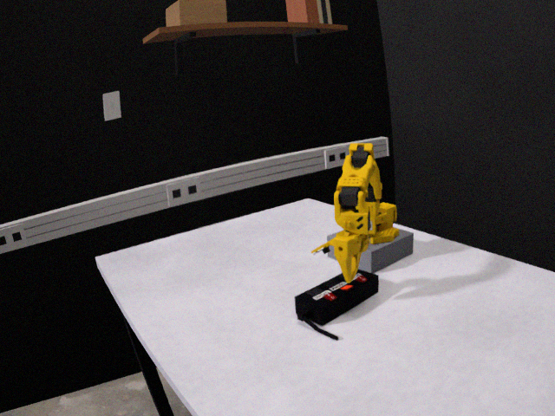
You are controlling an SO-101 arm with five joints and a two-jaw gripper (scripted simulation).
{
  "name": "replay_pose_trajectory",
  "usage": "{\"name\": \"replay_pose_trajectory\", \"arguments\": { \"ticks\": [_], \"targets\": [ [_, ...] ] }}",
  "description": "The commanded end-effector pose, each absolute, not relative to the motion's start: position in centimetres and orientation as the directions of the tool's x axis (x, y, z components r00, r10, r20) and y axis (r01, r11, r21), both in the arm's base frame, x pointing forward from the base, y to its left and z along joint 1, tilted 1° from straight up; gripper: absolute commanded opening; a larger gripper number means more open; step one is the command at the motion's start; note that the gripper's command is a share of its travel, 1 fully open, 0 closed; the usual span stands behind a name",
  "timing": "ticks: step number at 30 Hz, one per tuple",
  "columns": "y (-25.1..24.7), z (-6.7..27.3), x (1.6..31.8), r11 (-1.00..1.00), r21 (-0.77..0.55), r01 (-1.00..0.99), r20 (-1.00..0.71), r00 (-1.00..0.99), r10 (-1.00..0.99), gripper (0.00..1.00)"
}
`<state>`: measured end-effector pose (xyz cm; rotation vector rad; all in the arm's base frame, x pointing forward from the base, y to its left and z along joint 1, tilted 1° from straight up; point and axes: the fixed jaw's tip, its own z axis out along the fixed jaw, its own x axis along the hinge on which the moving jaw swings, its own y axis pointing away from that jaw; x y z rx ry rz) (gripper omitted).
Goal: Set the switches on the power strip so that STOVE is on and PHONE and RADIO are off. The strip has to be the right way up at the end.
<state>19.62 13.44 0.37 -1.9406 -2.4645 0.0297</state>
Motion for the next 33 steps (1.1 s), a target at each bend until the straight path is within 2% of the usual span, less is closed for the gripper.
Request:
{"name": "replay_pose_trajectory", "arguments": {
  "ticks": [1, 33],
  "targets": [
    [13.3, 0.72, 19.78, 0.232, -0.01, 0.973, -0.004, -0.232, 0.973, 0.0],
    [13.39, 0.51, 19.91, 0.232, -0.01, 0.973, -0.004, -0.232, 0.973, 0.0]
  ]
}}
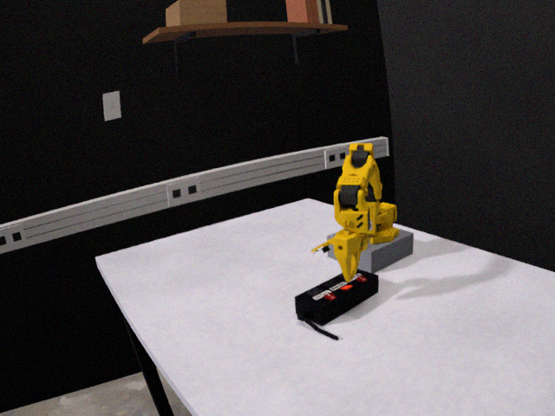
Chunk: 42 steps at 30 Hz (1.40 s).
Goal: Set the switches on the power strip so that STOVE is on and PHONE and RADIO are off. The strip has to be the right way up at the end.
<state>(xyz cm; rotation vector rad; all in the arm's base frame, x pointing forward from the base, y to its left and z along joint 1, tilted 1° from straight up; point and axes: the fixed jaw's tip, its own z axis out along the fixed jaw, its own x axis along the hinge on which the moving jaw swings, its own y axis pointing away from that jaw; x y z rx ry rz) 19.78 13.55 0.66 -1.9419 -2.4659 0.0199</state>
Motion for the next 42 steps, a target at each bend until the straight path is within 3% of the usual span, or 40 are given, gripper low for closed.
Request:
{"name": "replay_pose_trajectory", "arguments": {
  "ticks": [1, 42],
  "targets": [
    [13.4, 0.5, 19.9, 0.232, -0.01, 0.973, -0.004, -0.232, 0.973, 0.0],
    [13.1, -0.7, 19.6, 0.232, -0.01, 0.973, -0.004, -0.232, 0.973, 0.0]
  ]
}}
